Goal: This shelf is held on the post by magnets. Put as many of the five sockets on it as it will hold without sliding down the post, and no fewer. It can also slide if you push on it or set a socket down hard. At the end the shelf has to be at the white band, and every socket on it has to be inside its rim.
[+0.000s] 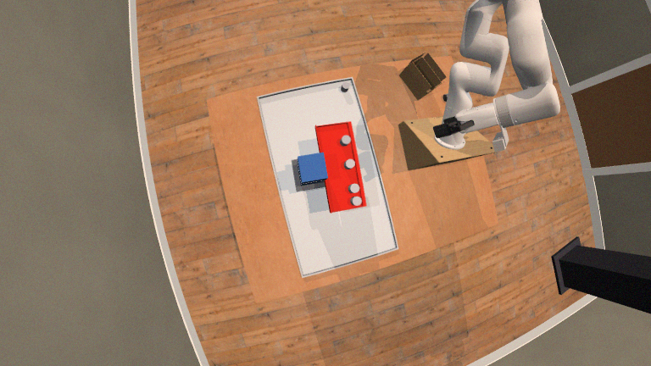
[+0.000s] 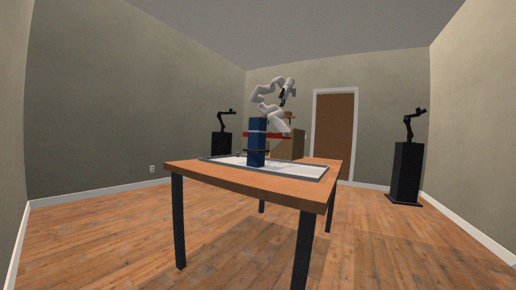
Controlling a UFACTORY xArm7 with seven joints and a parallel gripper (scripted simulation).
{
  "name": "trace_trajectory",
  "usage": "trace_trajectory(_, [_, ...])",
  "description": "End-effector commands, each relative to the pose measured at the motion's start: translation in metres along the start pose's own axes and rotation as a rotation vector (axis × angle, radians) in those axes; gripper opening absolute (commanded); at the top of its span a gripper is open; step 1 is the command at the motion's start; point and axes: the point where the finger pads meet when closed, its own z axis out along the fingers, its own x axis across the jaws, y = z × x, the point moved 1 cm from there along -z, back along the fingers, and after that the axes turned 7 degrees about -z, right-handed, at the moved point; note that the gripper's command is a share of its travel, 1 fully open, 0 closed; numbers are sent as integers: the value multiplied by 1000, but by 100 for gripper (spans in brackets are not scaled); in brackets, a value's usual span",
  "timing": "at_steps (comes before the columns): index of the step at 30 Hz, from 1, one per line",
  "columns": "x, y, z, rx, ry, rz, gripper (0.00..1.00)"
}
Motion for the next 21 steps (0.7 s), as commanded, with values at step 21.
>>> trace_trajectory(21, [-8,-43,179,182,-593,286,100])
